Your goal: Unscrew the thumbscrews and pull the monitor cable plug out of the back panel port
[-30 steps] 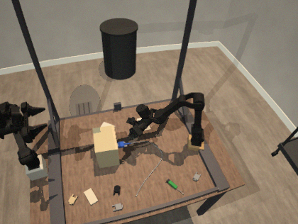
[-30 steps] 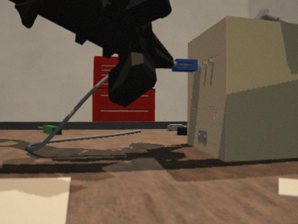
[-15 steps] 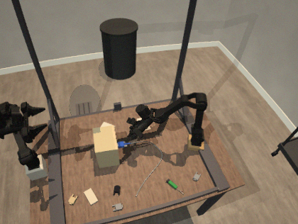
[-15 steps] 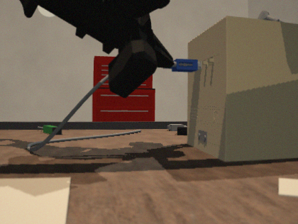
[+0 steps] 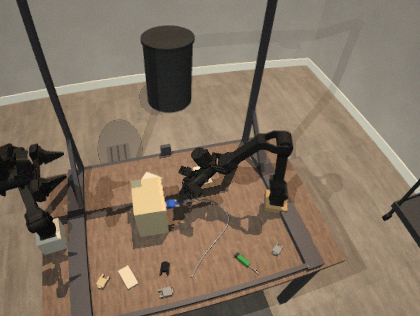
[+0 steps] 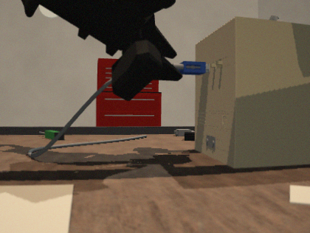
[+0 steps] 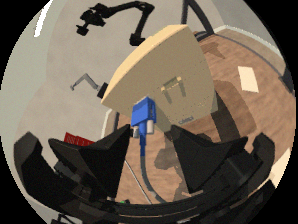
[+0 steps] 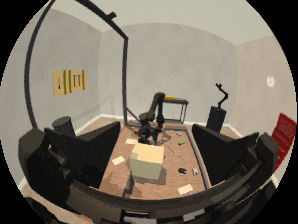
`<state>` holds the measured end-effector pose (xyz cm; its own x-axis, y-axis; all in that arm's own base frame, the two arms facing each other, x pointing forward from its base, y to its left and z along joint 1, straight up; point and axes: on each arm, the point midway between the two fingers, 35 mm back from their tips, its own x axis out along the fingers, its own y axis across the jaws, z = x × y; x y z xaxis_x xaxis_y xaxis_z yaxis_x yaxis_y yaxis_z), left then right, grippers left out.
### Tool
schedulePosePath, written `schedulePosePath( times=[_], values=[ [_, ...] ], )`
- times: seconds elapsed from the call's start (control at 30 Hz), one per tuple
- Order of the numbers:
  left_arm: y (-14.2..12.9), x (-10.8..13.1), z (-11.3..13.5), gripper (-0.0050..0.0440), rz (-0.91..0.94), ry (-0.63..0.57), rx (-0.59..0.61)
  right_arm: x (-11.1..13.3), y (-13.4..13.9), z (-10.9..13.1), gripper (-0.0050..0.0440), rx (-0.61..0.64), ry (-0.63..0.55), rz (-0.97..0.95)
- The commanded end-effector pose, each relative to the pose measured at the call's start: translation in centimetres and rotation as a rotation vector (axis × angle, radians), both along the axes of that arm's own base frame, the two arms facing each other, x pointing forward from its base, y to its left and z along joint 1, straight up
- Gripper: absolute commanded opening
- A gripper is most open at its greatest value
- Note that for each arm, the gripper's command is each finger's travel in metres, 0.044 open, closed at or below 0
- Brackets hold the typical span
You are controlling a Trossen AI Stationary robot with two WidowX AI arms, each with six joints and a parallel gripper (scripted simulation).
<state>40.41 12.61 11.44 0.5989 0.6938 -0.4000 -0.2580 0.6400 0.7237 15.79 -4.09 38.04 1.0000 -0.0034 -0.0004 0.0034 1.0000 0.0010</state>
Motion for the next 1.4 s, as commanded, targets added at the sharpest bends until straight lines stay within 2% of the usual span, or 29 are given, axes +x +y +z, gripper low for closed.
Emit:
schedulePosePath(
  times=[0.0,0.2,0.23,0.63,0.8,1.0,1.17,1.27,1.37],
  values=[
    [0.0,0.3,1.0,0.0288,-0.001,-0.031,-0.003,0.0,0.1,0.3,0.044,-0.007,-0.002,0.003],
    [0.0,0.3,1.0,0.0432,-0.001,-0.031,-0.003,0.0,0.1,0.3,0.044,-0.007,-0.002,0.003],
    [0.0,0.3,1.0,0.044,-0.001,-0.031,-0.003,0.0,0.1,0.3,0.044,-0.007,-0.002,0.003],
    [0.0,0.4,1.0,0.044,-0.005,-0.026,0.015,0.0,0.1,0.3,0.044,-0.007,-0.002,0.003],
    [-0.1,1.0,0.7,0.044,-0.028,0.022,0.178,0.0,0.1,0.3,0.044,-0.007,-0.002,0.003],
    [-0.3,0.9,-0.2,0.044,-0.032,0.137,0.386,0.0,0.1,0.3,0.044,-0.007,-0.002,0.003],
    [-0.4,0.9,0.1,0.044,-0.017,0.139,0.454,0.0,0.1,0.3,0.044,-0.007,-0.002,0.003],
    [-0.5,0.5,-0.1,0.044,-0.002,0.183,0.528,0.0,0.1,0.3,0.044,-0.007,-0.002,0.003],
    [-0.5,0.4,-0.2,0.044,0.003,0.195,0.545,0.0,0.1,0.3,0.044,-0.007,-0.002,0.003]
  ],
)
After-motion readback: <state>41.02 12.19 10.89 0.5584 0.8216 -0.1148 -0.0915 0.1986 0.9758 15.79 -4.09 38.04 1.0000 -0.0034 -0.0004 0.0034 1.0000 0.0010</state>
